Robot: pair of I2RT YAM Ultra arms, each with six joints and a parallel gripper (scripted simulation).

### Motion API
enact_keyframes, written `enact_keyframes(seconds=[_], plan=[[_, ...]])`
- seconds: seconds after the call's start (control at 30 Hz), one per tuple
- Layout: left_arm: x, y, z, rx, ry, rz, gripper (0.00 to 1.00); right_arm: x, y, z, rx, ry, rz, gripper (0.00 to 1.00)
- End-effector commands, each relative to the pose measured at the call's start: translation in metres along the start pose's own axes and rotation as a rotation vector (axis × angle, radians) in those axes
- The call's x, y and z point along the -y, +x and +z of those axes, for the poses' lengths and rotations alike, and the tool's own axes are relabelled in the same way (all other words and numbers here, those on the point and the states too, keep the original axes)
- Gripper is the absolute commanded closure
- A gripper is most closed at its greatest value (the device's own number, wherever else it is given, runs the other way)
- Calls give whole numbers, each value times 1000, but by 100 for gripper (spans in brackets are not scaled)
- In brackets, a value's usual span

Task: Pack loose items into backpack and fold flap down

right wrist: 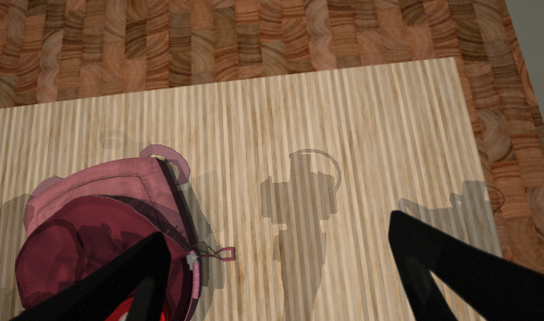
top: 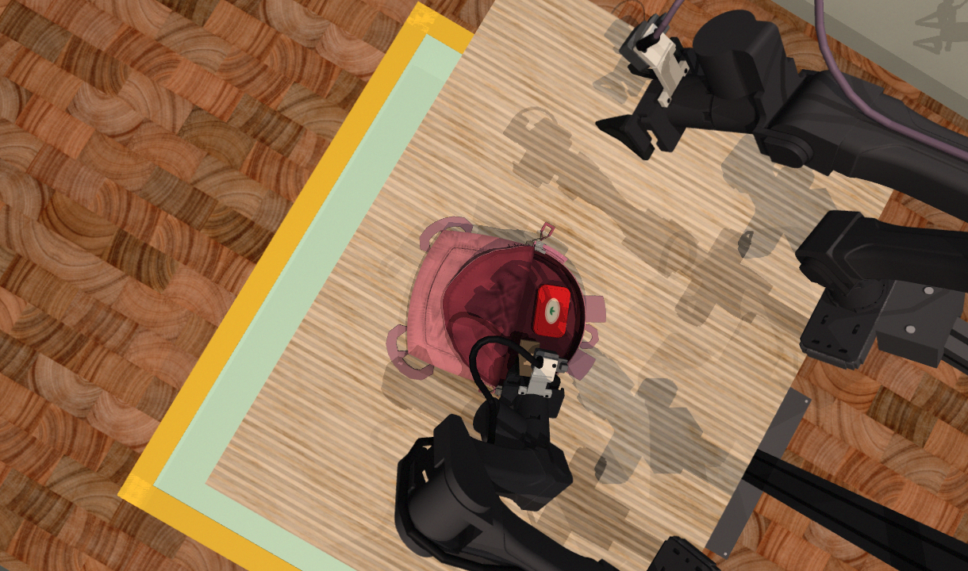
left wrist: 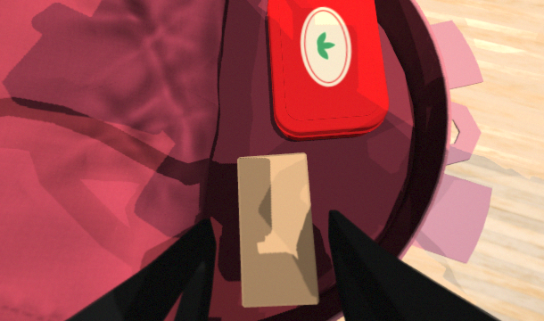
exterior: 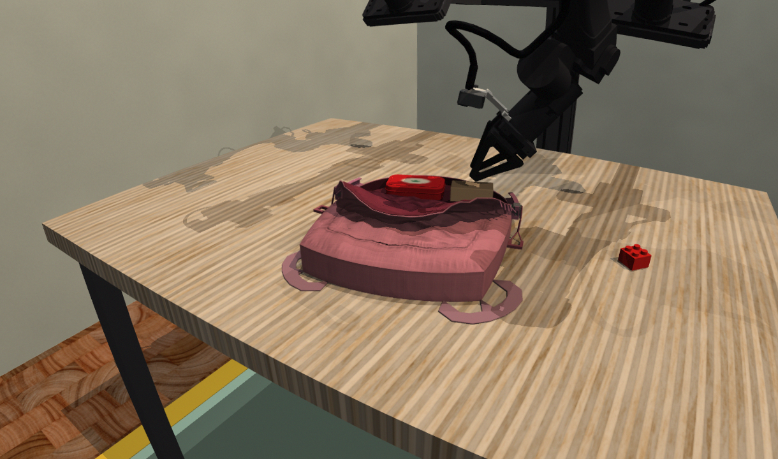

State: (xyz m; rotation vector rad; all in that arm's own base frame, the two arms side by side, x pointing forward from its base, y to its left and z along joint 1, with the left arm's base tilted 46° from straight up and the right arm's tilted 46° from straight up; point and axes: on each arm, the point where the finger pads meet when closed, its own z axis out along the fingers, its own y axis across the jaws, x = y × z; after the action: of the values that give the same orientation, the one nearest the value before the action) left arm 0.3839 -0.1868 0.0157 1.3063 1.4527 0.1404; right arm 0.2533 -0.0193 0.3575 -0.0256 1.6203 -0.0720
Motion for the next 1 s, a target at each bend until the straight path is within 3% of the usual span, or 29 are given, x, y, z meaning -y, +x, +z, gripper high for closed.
enact_keyframes(seconds=[0.0, 0.97], plan=[[5, 2, -15, 2, 20, -2, 52, 3, -24, -5, 52, 7, -11, 10], [8, 25, -93, -2, 24, -6, 52, 3, -24, -5, 52, 7, -11, 10]])
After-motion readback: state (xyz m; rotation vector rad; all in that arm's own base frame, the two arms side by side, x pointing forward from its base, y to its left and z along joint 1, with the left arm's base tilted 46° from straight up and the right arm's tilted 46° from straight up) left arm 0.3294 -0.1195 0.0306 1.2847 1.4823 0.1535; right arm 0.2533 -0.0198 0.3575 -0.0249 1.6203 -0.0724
